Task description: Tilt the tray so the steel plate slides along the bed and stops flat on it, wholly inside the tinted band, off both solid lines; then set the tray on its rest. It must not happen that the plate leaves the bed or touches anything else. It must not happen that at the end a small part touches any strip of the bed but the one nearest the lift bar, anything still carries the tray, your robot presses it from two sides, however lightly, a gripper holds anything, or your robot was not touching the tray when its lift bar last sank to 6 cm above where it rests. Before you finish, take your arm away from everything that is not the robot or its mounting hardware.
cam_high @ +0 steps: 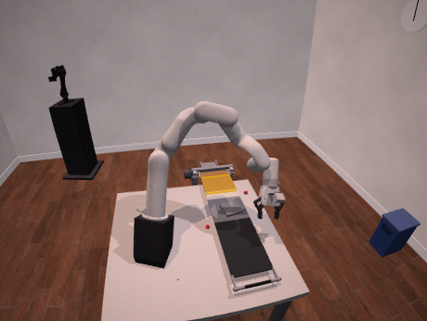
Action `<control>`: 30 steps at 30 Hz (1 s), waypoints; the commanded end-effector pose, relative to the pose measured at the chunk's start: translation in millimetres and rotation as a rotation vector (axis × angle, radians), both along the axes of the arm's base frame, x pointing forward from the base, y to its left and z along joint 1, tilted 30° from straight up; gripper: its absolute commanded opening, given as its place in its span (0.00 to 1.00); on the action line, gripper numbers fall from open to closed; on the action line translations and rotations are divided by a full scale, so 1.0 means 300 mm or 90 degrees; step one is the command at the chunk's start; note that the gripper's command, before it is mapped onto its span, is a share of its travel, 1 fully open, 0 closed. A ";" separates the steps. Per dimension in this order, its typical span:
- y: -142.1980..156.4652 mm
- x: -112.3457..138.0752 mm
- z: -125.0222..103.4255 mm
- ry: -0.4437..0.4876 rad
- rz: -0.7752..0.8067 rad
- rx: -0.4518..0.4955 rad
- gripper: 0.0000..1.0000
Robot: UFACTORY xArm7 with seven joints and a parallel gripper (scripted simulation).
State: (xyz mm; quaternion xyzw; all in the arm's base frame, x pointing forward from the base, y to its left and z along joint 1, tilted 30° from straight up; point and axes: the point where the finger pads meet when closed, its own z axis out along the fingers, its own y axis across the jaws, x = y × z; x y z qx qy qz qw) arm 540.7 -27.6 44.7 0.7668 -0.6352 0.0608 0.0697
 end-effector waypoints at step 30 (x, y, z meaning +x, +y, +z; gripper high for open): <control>-0.364 -0.087 -0.187 0.062 -0.396 0.131 1.00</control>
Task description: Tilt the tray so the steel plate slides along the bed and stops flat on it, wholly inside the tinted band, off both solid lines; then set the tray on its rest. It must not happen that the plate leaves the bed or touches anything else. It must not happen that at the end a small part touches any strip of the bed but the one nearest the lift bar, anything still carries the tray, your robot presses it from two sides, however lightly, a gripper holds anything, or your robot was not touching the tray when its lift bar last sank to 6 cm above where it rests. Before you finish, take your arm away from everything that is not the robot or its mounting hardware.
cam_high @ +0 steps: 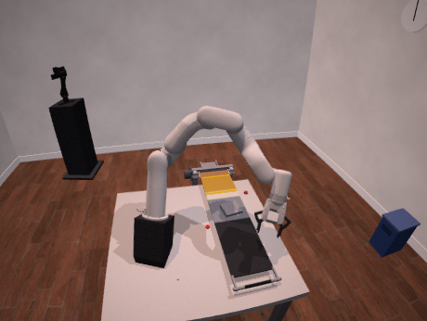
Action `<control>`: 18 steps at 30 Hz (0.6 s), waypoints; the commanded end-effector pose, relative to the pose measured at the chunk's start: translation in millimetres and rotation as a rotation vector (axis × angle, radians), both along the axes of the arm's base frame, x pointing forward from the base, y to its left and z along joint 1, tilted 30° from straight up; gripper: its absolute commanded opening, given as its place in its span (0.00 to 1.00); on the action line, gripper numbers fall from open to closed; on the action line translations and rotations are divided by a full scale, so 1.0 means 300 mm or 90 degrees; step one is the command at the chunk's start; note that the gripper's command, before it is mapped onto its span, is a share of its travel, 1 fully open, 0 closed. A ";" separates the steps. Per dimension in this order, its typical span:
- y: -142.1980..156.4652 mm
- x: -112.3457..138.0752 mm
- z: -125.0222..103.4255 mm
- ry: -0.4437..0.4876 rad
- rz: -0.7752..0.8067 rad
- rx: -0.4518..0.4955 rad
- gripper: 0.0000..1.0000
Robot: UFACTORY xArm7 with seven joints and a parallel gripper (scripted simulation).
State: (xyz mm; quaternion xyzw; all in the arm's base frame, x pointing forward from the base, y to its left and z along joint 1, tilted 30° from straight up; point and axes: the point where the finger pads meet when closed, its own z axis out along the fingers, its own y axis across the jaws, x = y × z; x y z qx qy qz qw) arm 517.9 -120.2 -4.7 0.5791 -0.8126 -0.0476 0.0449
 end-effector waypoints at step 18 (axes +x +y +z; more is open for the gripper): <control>-0.247 -0.086 -0.131 0.031 -0.304 0.108 1.00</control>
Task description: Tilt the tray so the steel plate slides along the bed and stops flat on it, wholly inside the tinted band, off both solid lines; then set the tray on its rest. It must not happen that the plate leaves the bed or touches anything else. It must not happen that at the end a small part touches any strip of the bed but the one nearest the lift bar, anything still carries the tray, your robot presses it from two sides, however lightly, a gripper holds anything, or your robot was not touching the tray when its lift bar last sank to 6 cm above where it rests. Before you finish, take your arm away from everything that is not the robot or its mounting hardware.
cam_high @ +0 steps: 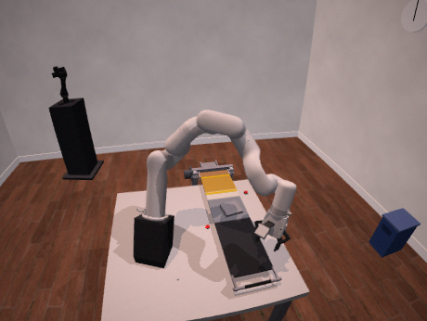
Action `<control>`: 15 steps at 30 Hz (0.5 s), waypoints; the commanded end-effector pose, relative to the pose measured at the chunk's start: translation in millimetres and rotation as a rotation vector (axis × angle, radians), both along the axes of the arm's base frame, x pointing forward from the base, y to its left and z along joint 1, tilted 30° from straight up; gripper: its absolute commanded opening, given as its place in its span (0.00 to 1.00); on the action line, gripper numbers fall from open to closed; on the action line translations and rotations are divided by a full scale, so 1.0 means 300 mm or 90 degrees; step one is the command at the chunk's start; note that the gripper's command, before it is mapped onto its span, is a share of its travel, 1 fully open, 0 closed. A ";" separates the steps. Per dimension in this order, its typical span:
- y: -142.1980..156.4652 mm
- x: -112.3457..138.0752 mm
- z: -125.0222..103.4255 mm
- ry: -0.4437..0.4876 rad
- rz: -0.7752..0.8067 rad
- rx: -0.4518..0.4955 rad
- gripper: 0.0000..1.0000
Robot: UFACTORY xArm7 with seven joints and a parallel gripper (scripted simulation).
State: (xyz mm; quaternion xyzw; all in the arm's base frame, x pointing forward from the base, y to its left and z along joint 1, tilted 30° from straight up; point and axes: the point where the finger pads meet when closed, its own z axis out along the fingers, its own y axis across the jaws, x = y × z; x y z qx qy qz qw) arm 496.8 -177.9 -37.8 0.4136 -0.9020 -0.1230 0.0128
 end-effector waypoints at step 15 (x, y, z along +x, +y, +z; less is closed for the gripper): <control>-0.222 -0.086 -0.112 0.015 -0.281 0.104 1.00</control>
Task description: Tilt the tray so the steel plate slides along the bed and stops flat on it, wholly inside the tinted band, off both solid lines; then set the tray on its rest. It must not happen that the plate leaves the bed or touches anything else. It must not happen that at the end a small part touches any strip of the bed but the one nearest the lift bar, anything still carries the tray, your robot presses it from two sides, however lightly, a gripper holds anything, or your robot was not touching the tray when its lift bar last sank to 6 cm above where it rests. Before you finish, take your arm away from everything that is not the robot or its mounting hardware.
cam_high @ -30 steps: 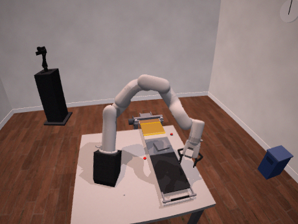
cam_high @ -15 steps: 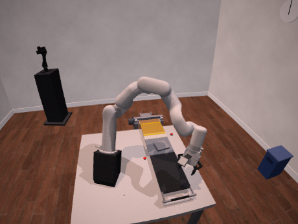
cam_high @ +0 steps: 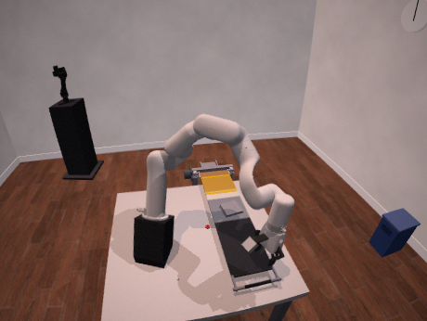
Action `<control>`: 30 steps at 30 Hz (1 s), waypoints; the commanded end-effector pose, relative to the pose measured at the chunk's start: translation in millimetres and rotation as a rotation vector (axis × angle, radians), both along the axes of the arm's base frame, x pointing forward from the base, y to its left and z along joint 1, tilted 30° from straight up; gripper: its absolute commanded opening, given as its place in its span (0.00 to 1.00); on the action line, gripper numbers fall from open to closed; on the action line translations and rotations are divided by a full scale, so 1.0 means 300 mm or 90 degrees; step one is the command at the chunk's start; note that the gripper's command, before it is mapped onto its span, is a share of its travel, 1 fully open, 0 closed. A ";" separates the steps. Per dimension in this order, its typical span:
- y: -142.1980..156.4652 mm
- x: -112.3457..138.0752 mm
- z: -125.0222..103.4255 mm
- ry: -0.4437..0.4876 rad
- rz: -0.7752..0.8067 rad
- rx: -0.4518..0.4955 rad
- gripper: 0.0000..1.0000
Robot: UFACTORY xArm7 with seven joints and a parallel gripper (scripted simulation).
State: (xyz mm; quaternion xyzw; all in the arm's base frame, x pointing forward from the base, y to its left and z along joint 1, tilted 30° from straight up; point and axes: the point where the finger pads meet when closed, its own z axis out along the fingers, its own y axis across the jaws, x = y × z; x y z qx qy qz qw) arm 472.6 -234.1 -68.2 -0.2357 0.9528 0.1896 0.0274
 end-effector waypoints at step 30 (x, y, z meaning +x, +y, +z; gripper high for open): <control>-0.166 -0.061 -0.075 -0.003 -0.212 0.083 1.00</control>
